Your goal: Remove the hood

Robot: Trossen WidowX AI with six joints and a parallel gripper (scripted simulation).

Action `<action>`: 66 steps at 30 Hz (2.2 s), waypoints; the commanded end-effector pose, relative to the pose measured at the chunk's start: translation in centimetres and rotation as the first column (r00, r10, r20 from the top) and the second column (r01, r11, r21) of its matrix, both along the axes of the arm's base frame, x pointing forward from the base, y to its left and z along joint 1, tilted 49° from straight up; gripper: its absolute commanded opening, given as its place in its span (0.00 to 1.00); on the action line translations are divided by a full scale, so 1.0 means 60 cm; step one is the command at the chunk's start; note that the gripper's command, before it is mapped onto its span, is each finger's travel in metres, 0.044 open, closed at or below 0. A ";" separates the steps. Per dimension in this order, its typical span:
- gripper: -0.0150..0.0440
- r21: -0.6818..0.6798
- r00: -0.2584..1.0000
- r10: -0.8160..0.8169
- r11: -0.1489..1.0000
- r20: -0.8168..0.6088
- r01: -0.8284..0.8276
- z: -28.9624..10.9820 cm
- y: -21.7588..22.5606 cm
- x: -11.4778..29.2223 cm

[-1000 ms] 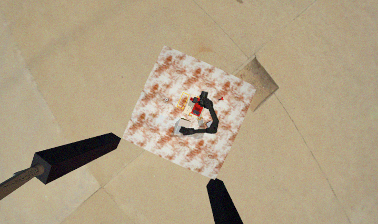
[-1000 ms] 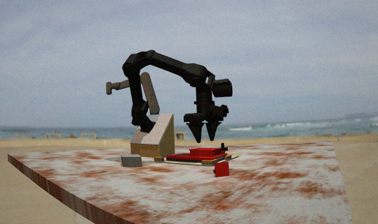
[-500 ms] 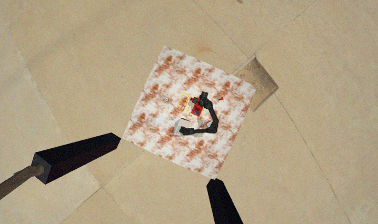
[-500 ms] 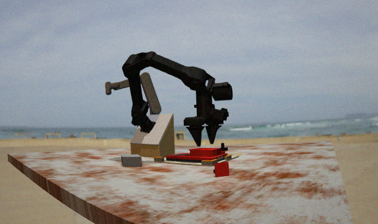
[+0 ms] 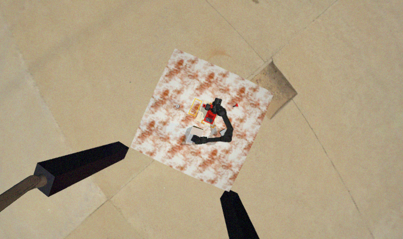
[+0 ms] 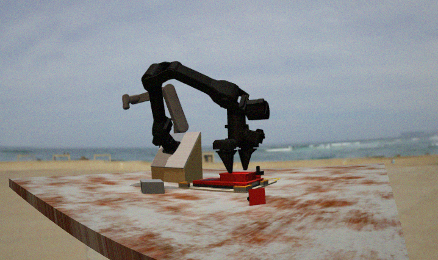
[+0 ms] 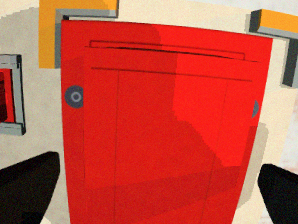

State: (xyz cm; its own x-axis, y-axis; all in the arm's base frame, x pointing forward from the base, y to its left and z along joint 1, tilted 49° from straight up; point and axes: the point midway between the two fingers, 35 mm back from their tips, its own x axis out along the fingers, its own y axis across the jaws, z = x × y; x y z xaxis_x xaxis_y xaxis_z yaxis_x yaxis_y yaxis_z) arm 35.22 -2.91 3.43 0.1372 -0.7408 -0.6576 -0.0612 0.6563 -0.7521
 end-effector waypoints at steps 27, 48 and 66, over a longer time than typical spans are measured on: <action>1.00 -0.006 1.000 0.003 1.000 -0.001 -0.003 -0.015 -0.019 0.003; 0.71 -0.001 1.000 0.000 1.000 0.000 0.000 -0.018 -0.021 0.004; 0.25 0.000 1.000 0.000 1.000 -0.001 0.000 -0.007 -0.007 0.002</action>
